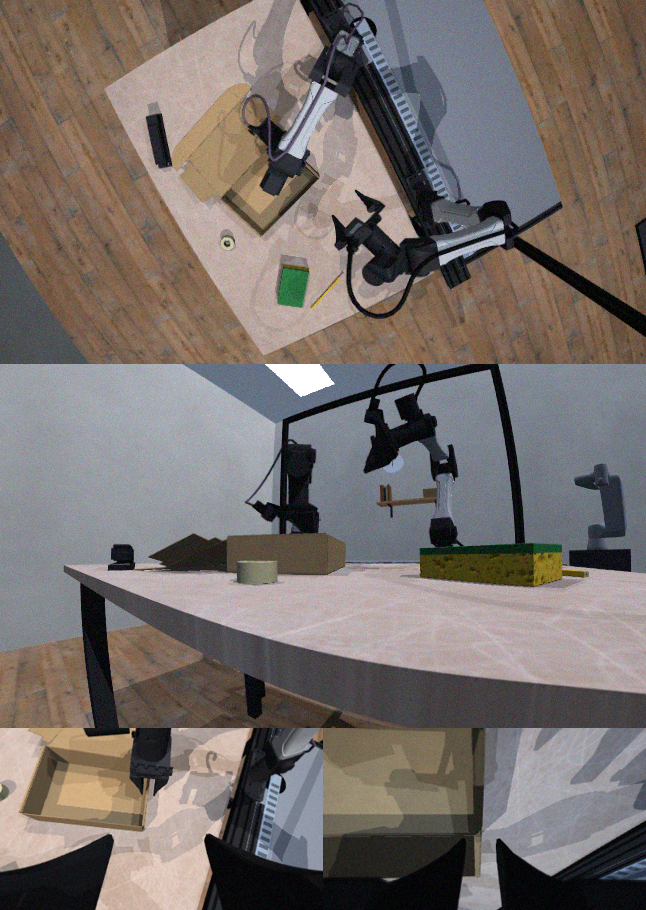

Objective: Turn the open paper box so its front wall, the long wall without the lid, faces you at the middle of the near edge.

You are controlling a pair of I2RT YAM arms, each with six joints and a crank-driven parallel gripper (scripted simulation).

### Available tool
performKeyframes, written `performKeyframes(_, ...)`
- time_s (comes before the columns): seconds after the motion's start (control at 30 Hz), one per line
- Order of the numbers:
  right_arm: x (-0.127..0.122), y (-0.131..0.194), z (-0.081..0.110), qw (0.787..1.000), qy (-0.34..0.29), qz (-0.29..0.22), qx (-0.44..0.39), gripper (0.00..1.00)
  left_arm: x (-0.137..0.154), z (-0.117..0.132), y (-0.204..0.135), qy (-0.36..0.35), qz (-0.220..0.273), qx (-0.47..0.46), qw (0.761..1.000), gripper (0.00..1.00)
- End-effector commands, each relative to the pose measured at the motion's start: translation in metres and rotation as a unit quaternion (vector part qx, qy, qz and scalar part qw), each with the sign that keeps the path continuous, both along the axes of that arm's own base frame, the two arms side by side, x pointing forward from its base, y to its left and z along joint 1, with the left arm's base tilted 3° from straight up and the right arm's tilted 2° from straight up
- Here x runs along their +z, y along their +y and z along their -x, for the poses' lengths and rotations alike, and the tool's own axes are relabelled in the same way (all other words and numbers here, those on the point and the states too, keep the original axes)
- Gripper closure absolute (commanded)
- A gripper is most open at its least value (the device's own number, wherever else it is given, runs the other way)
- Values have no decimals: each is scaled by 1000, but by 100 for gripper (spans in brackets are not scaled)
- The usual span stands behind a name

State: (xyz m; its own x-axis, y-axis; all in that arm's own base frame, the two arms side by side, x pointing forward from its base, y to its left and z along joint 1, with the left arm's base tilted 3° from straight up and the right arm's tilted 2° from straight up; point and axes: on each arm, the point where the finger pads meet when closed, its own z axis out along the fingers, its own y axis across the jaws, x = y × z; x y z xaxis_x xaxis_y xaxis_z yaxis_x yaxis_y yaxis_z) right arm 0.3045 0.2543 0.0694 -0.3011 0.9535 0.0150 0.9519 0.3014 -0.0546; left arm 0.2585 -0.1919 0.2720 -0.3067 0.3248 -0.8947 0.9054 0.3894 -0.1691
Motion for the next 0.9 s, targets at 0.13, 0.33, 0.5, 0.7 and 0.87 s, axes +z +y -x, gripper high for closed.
performKeyframes(0.13,-18,0,-8,1000,-10,0,-7,70,-11,-13,-4,7,-9,35,999,0)
performKeyframes(0.33,-24,0,-8,1000,-10,0,-7,70,-17,-14,-6,16,-13,45,999,0)
performKeyframes(0.5,-28,1,-8,1000,-13,-1,-10,70,-25,-16,-8,27,-18,57,998,0)
performKeyframes(0.7,-39,0,-7,1000,-11,0,-9,77,-33,-17,-11,40,-21,72,996,0)
performKeyframes(0.87,-36,1,-8,1000,-16,-3,-9,86,-38,-18,-13,47,-23,81,995,0)
